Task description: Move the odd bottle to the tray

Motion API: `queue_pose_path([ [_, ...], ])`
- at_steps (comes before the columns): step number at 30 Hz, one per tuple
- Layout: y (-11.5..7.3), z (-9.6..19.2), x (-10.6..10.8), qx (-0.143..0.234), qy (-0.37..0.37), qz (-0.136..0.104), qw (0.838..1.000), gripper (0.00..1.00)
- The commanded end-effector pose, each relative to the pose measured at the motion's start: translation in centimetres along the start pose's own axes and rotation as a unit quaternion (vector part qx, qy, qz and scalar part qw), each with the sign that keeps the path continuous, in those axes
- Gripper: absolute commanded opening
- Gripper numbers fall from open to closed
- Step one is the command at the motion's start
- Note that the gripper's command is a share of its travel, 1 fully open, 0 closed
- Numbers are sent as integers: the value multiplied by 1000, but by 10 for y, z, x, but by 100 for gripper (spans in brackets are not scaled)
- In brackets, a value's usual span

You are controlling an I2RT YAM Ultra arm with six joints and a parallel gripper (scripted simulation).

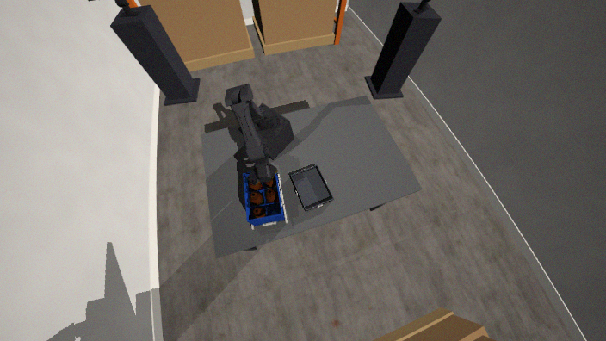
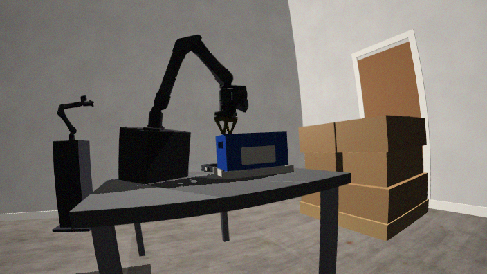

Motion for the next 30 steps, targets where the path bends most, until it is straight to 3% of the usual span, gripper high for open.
queue_pose_path([
  [1,-7,-1,2,-9,0,-14,1000,61],
  [22,-6,-1,2,-10,0,-14,1000,61],
  [30,3,1,-2,-3,0,-4,1000,61],
])
Point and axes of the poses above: the point where the finger pads meet when closed, its own y axis out along the fingers, its own x axis across the jaws, z = x × y, the point moved 3 cm from there along -y, back along the fingers, and after that the axes turned 12 degrees about y, right-handed, at the moved point
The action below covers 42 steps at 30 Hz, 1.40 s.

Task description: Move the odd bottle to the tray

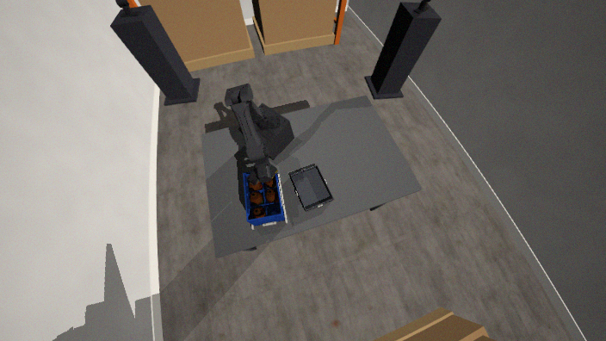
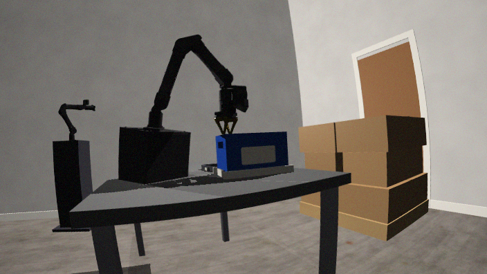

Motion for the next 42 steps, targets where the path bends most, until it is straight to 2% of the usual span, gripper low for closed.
queue_pose_path([
  [1,6,1,-3,-1,-1,0,1000,61],
  [10,14,1,-5,2,1,4,1000,61],
  [12,12,-1,-2,-2,0,-3,1000,61],
  [15,20,2,-5,3,-1,5,1000,61],
  [20,23,1,-6,3,0,6,1000,61],
  [21,14,-1,-1,-7,1,-10,1000,61],
  [22,13,-4,3,-10,1,-15,1000,61],
  [25,29,2,-5,3,0,5,1000,61],
  [29,28,0,-4,-2,1,-2,1000,61],
  [33,37,2,-5,3,-1,5,1000,61],
  [38,33,0,-3,-3,1,-3,1000,61],
  [42,40,2,-5,2,0,3,1000,61],
])
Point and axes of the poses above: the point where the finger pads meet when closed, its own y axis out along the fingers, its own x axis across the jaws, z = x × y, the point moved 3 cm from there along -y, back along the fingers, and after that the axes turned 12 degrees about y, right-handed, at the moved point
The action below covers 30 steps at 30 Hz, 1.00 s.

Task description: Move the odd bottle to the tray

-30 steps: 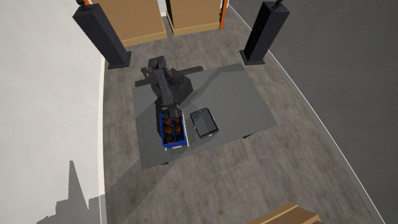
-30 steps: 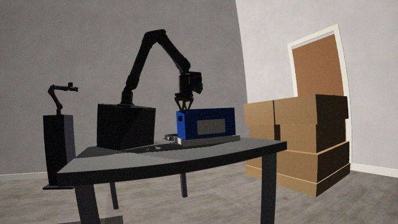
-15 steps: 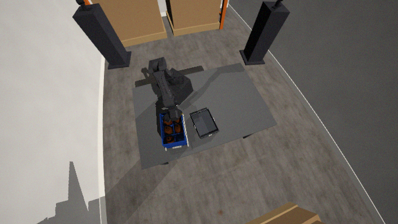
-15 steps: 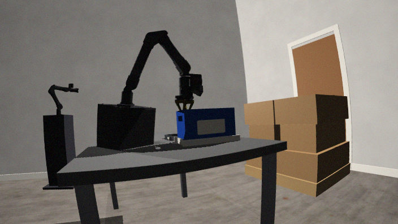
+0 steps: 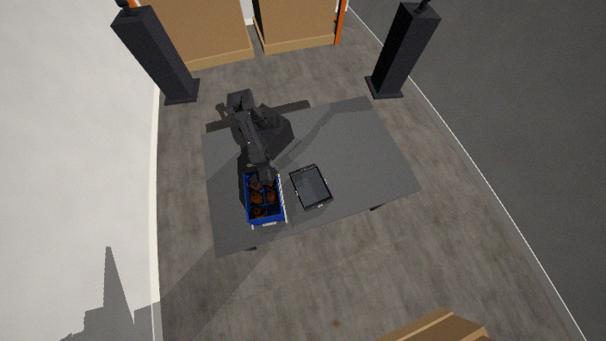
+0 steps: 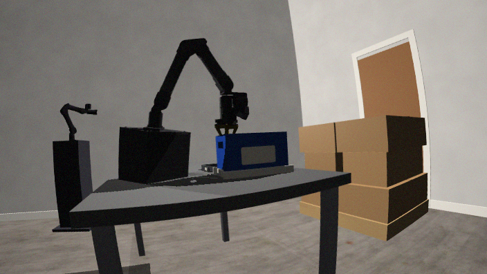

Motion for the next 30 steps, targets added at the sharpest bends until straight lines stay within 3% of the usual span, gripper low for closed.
queue_pose_path([
  [1,4,1,-5,-1,1,-1,1000,61],
  [30,9,3,-4,3,-2,3,1000,61],
])
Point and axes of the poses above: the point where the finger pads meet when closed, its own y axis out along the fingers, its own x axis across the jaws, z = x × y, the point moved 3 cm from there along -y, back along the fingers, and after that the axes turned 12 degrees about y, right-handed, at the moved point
